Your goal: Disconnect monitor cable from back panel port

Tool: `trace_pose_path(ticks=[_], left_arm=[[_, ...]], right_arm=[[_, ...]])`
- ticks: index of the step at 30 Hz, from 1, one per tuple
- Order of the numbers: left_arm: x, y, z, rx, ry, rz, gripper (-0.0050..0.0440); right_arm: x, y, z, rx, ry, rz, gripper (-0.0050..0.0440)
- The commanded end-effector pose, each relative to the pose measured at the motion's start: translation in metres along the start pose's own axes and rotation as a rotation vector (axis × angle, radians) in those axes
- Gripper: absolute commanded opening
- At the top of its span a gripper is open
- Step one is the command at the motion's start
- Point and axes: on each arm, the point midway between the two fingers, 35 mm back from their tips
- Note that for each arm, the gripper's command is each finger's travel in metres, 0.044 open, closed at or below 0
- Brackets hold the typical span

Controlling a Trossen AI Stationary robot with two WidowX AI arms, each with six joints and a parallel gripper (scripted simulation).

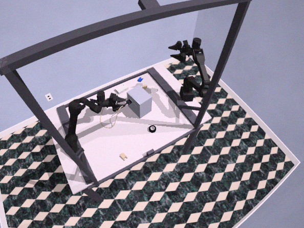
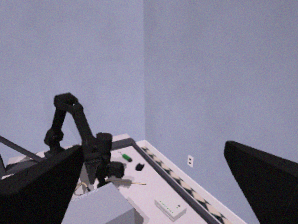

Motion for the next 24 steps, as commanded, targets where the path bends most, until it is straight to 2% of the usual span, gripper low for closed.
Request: trace_pose_path(ticks=[1,9,15,24], left_arm=[[0.0082,0.0018,-0.0277,0.034,0.179,-0.020,0.0440],[0.0005,-0.0027,-0.0273,0.184,0.344,0.019,0.0440],[-0.0007,-0.0036,-0.0277,0.199,0.365,0.026,0.0440],[-0.0007,-0.0036,-0.0277,0.199,0.365,0.026,0.0224]], right_arm=[[0.0026,-0.0003,0.0013,0.003,-0.004,-0.001,0.0440],[0.0026,-0.0003,0.0013,0.003,-0.004,-0.001,0.0440],[0.0026,-0.0003,0.0013,0.003,-0.004,-0.001,0.0440],[0.0026,-0.0003,0.0013,0.003,-0.004,-0.001,0.0440]])
Point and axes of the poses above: on each arm, the point midway between the two fingers, 35 mm back from their tips, its own y axis out along the fingers, its own z axis across the jaws, x = y × z, and after that the axes turned 1 degree about y, right-handed
